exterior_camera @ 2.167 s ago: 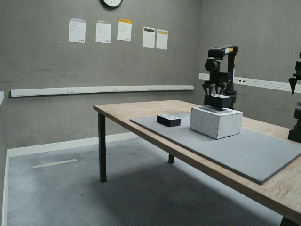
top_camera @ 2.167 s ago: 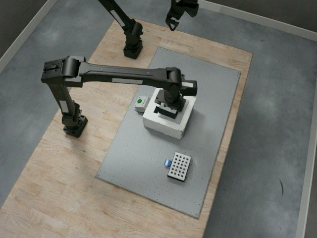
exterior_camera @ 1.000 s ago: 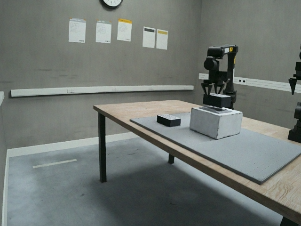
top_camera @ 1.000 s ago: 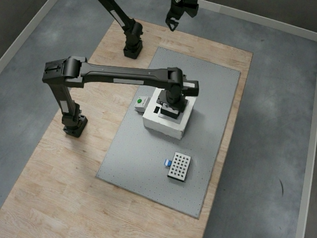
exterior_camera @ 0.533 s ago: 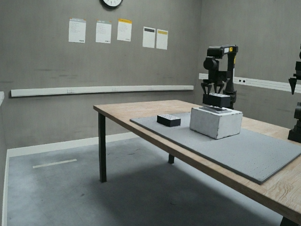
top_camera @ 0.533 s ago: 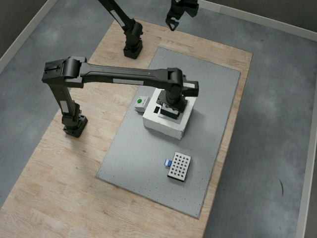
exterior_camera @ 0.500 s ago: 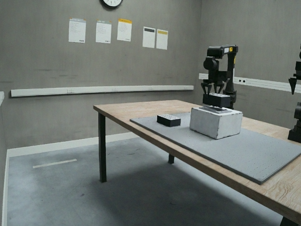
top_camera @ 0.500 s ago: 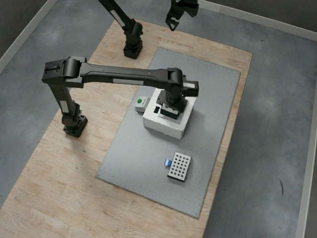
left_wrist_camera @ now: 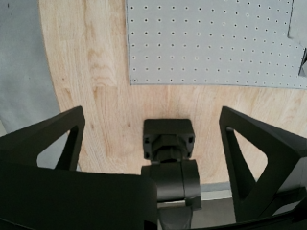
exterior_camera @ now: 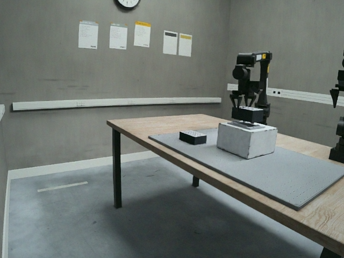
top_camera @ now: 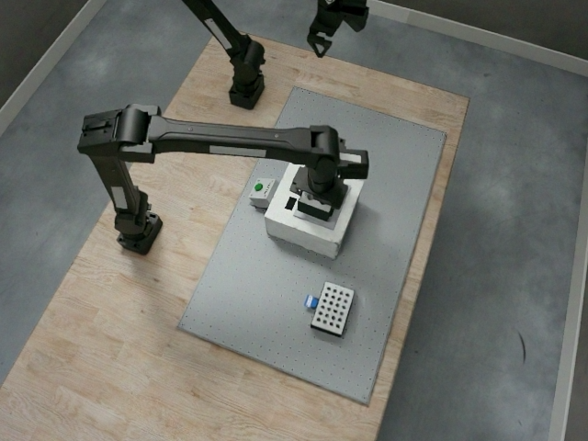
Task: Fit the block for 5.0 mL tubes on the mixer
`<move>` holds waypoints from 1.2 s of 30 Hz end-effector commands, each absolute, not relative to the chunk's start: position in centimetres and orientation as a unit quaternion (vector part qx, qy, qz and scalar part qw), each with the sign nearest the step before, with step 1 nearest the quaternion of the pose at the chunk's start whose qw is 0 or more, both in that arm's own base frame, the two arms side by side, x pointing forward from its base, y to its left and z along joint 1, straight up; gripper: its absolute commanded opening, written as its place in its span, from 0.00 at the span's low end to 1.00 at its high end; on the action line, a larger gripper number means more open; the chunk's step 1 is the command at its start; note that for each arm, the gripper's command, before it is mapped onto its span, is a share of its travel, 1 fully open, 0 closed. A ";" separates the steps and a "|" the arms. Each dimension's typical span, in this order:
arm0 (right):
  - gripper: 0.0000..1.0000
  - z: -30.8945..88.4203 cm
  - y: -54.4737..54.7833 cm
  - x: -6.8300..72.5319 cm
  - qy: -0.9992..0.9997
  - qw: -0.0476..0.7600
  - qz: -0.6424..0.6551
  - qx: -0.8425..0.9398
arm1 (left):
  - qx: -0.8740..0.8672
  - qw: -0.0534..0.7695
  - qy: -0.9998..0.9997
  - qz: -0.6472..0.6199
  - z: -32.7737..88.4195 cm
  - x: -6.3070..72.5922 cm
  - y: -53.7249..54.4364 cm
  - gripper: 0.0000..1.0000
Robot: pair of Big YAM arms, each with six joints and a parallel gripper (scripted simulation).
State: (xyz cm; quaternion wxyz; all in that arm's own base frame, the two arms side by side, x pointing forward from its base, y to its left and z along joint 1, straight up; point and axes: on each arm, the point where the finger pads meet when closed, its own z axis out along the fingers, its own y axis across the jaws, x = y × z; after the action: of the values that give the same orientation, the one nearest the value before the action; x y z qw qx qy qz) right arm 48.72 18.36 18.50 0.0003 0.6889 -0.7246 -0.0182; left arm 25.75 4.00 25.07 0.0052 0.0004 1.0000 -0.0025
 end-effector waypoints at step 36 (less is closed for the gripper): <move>0.00 26.6 19.0 51.9 -0.721 -0.088 0.016 0.687 | 0.003 0.044 0.999 0.002 27.6 27.7 4.0 1.00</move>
State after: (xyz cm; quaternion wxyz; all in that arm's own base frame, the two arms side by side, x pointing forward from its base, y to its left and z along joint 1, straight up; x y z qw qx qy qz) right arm 48.73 18.39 18.34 0.0019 0.6893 -0.7242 -0.0188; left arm 25.66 3.99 24.93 0.0033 0.0004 1.0000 -0.0028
